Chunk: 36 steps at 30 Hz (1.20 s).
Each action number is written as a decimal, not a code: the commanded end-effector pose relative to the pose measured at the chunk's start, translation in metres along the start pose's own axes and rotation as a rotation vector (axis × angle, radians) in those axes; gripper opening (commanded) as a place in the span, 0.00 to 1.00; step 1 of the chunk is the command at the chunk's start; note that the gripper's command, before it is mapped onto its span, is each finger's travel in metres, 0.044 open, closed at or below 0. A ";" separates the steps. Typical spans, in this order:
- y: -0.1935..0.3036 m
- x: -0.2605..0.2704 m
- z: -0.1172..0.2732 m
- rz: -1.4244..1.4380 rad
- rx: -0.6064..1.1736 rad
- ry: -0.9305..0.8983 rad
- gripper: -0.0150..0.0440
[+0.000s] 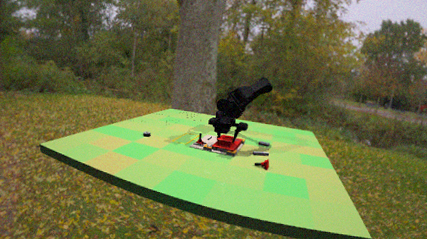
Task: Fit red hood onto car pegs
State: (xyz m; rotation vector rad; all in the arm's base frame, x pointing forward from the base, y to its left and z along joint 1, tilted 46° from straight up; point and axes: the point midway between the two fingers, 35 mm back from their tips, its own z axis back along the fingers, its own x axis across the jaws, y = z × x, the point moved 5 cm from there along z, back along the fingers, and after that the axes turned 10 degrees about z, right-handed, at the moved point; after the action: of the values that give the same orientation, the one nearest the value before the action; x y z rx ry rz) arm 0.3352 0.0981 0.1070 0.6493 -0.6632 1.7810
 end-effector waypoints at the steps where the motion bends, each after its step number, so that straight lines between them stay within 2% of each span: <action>1: 0.000 0.000 -0.003 -0.004 0.002 -0.002 0.25; 15: 0.000 0.000 -0.004 0.000 0.000 -0.001 0.25; 31: 0.000 0.000 -0.004 0.000 0.001 -0.001 0.97; 32: 0.000 0.000 -0.004 0.000 0.001 -0.001 1.00; 36: -0.001 -0.001 0.006 0.000 0.002 0.001 1.00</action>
State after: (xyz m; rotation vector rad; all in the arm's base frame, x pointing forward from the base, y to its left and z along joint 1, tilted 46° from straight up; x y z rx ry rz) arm 0.3344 0.0996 0.1062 0.6586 -0.6586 1.7785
